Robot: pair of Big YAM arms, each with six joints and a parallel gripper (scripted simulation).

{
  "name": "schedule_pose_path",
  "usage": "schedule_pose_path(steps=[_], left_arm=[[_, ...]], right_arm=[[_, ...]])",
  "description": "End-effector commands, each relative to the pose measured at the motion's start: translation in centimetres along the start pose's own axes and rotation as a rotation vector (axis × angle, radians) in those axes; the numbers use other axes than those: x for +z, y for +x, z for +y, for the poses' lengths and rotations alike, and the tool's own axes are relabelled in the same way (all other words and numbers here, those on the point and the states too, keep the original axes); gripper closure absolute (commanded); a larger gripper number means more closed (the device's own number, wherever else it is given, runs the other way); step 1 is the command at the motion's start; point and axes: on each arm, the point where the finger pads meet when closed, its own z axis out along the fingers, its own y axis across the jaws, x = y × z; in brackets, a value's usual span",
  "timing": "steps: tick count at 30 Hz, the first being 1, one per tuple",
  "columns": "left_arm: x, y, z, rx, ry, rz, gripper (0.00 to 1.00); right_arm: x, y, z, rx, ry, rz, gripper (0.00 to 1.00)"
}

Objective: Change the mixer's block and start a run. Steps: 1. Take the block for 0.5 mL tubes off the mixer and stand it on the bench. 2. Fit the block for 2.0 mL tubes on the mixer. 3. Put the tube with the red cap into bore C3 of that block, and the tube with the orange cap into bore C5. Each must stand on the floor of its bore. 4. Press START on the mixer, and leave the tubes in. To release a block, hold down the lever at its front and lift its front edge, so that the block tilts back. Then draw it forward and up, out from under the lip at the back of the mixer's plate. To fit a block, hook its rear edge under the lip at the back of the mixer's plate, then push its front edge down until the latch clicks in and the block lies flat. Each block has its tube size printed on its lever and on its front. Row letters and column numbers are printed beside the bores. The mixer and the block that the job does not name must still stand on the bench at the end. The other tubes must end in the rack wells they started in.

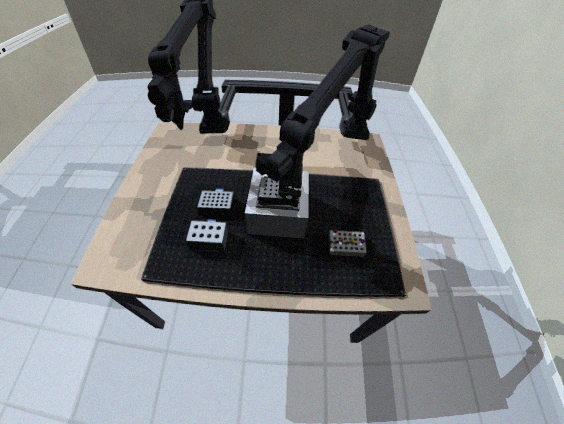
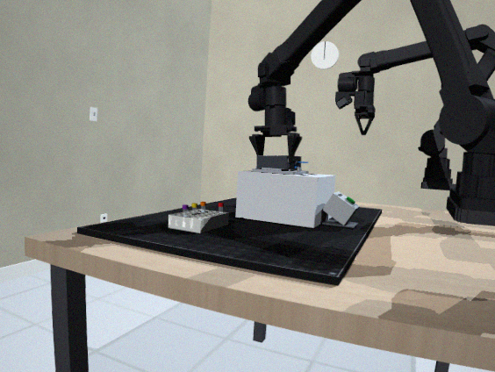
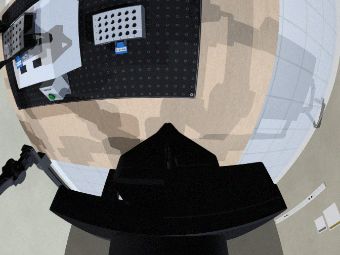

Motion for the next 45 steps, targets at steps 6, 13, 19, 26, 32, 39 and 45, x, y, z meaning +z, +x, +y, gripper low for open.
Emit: schedule_pose_path(steps=[6, 13, 19, 26, 32, 39, 45], left_arm=[[-1.4, -0.5, -0.2, 0.016, 0.038, -0.005, 1.00], [-1.3, -0.3, 0.2, 0.011, 0.040, -0.008, 1.00], [-1.3, -0.3, 0.9, 0.012, 0.009, -0.003, 1.00], [-1.4, -0.4, 1.6, 0.012, -0.008, -0.015, 1.00], [-1.5, -0.4, 1.6, 0.012, -0.006, -0.014, 1.00], [-2.0, -1.0, -0.2, 0.006, -0.007, -0.013, 1.00], [-1.9, -0.9, -0.8, 0.008, 0.000, -0.009, 1.00]], right_arm=[[-2.5, -2.6, -1.0, 0.038, 0.008, -0.074, 1.00], [-2.8, -2.8, -0.4, 0.016, 0.007, -0.082, 1.00], [-3.0, -3.0, -0.1, 0.003, 0.006, -0.089, 1.00], [-2.5, -2.6, -0.1, 0.005, 0.005, -0.075, 1.00], [-1.5, -1.8, -0.5, 0.023, 0.003, -0.050, 1.00], [-0.4, -0.9, -0.5, 0.027, 0.000, -0.023, 1.00], [-0.1, -0.5, -0.5, 0.026, -0.001, -0.014, 1.00]])
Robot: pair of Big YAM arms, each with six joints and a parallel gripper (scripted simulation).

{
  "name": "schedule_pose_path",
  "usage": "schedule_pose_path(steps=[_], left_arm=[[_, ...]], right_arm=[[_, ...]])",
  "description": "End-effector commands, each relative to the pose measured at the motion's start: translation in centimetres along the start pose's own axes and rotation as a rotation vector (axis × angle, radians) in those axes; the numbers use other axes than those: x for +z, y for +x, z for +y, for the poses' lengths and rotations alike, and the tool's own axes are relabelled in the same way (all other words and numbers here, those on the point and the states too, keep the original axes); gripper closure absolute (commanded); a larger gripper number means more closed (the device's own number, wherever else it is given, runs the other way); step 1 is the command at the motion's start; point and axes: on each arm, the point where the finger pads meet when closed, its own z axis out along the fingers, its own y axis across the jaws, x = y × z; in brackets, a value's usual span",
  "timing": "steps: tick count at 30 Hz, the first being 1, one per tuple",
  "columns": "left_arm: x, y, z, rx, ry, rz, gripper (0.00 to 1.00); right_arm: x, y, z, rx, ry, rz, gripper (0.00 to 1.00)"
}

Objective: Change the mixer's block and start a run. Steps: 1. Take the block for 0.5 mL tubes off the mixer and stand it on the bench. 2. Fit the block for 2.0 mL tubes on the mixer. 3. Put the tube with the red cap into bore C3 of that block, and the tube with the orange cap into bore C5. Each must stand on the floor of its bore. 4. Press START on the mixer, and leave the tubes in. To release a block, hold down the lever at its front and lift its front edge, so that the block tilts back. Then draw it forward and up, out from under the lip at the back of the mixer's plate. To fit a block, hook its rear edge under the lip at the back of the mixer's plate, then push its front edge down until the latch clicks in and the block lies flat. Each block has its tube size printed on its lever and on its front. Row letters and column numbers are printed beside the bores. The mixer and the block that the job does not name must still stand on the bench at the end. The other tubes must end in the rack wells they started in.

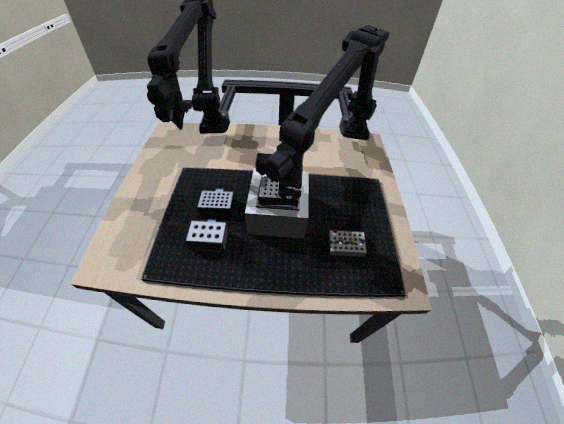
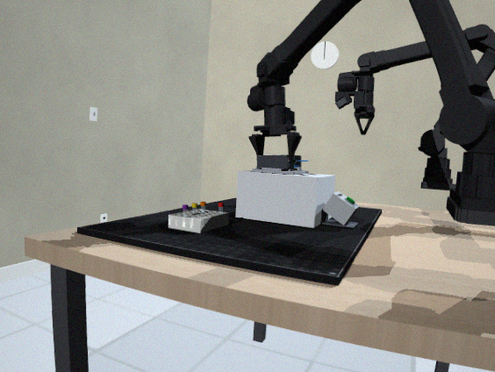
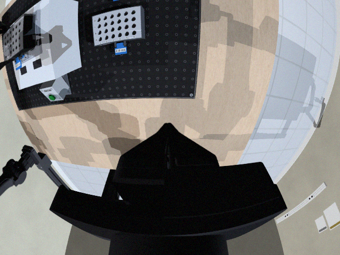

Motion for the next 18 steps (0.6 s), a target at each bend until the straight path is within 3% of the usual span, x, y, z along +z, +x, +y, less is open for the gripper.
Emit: schedule_pose_path(steps=[1, 18], left_arm=[[-1.6, -0.8, -0.9, 0.010, -0.014, -0.007, 1.00], [-1.8, -1.1, -2.5, 0.041, 0.016, -0.011, 1.00]], right_arm=[[0.0, -0.4, -0.4, 0.022, -0.001, -0.013, 1.00], [-2.1, -2.1, -0.6, 0.022, 0.001, -0.067, 1.00]])
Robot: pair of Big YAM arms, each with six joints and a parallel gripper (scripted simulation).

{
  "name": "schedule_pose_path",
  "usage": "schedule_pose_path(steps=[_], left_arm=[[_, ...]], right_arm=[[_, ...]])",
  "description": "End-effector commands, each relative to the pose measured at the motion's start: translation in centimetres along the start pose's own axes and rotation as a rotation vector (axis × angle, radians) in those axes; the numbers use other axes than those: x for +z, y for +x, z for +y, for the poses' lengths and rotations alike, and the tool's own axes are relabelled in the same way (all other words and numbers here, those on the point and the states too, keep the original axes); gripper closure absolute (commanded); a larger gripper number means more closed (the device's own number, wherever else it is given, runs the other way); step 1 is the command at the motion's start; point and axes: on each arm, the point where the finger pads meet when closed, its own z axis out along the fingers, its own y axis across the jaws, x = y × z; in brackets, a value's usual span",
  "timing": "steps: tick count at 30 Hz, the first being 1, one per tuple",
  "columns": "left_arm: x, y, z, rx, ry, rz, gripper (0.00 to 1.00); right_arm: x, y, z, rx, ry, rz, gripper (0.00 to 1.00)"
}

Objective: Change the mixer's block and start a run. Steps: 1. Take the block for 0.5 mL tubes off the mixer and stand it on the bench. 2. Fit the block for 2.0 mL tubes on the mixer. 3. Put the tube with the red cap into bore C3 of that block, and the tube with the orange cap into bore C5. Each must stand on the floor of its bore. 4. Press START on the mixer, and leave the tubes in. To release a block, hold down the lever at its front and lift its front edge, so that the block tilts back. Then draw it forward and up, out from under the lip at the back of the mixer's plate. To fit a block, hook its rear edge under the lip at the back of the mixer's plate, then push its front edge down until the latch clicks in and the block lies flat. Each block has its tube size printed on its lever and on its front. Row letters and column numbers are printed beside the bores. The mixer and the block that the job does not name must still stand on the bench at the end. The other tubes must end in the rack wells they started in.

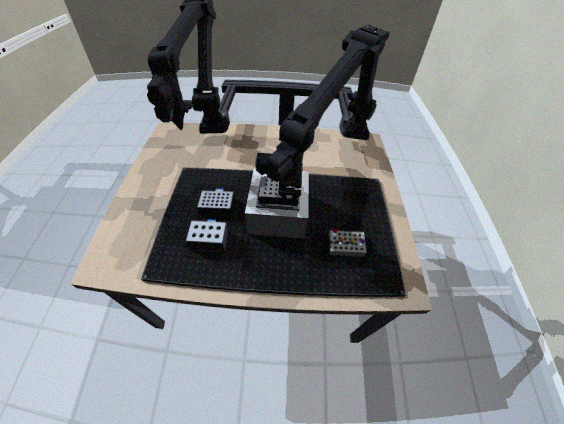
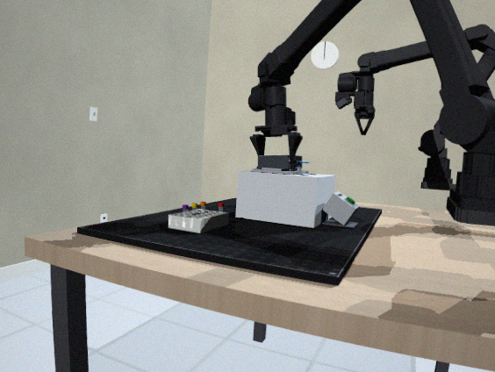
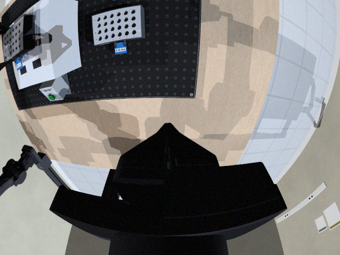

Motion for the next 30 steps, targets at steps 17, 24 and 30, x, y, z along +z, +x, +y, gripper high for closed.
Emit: schedule_pose_path(steps=[17, 24, 30], left_arm=[[-4.2, -1.8, -1.6, 0.028, -0.012, -0.033, 1.00], [-4.6, -1.6, 0.0, 0.032, -0.040, -0.041, 1.00], [-3.9, -1.2, 0.9, 0.021, -0.042, -0.048, 1.00]], right_arm=[[-2.8, -2.6, -0.6, 0.020, 0.001, -0.086, 1.00], [-3.1, -2.8, -0.6, 0.019, 0.001, -0.093, 1.00], [-3.2, -2.8, -0.6, 0.018, 0.002, -0.096, 1.00]])
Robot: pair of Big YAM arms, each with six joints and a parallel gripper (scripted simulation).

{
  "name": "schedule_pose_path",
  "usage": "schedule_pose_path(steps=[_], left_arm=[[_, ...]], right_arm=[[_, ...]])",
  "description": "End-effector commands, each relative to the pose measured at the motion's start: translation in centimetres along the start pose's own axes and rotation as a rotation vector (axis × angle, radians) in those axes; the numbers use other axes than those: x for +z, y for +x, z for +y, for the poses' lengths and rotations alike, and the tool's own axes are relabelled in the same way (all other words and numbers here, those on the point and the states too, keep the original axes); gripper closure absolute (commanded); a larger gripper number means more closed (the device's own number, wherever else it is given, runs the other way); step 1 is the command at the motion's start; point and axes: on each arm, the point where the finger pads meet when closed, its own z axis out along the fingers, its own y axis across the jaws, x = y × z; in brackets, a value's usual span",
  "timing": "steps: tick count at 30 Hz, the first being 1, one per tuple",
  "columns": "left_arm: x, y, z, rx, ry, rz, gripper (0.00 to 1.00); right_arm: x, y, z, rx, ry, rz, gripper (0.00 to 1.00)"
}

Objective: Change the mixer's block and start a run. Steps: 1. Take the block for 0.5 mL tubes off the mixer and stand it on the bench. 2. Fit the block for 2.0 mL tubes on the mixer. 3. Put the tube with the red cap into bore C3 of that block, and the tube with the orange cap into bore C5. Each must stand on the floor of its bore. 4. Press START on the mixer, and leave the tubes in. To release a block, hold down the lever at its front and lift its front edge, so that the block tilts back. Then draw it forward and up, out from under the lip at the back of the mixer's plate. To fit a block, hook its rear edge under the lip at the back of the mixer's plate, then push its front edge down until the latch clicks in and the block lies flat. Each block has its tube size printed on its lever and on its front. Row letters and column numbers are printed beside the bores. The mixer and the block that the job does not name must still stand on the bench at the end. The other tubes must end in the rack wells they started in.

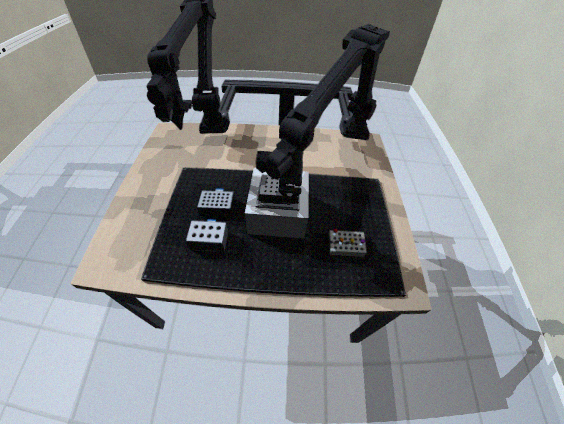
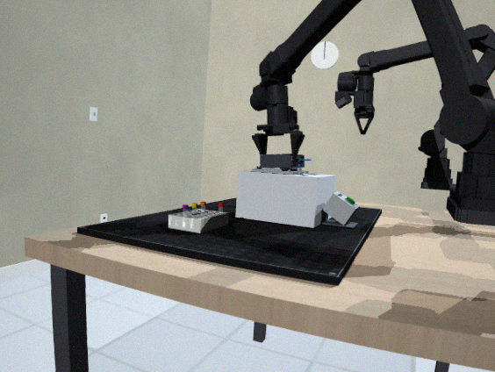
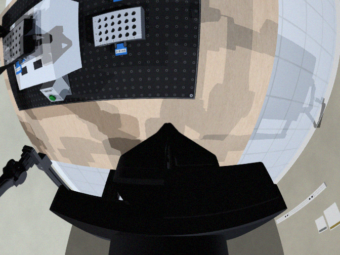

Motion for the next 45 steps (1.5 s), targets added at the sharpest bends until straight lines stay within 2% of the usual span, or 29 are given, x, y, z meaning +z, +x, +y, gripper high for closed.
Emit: schedule_pose_path(steps=[1, 8, 23, 35, 45], left_arm=[[-3.5, -1.1, 1.8, 0.016, -0.056, -0.054, 1.00], [-2.4, -0.9, 2.6, 0.004, -0.051, -0.046, 1.00], [-2.7, -0.6, 3.8, -0.030, -0.071, -0.049, 1.00], [-5.2, -0.8, 4.1, -0.033, -0.109, -0.072, 1.00], [-6.4, -2.9, 2.5, 0.026, -0.109, -0.084, 1.00]], right_arm=[[-2.8, -2.5, -0.6, 0.017, 0.001, -0.085, 1.00], [-1.7, -1.6, -0.4, 0.014, -0.001, -0.057, 1.00], [0.0, -0.2, -0.1, 0.008, -0.004, -0.014, 1.00], [-1.5, -1.4, -0.3, 0.008, 0.000, -0.053, 1.00], [-2.5, -2.2, -0.4, 0.008, 0.002, -0.079, 1.00]])
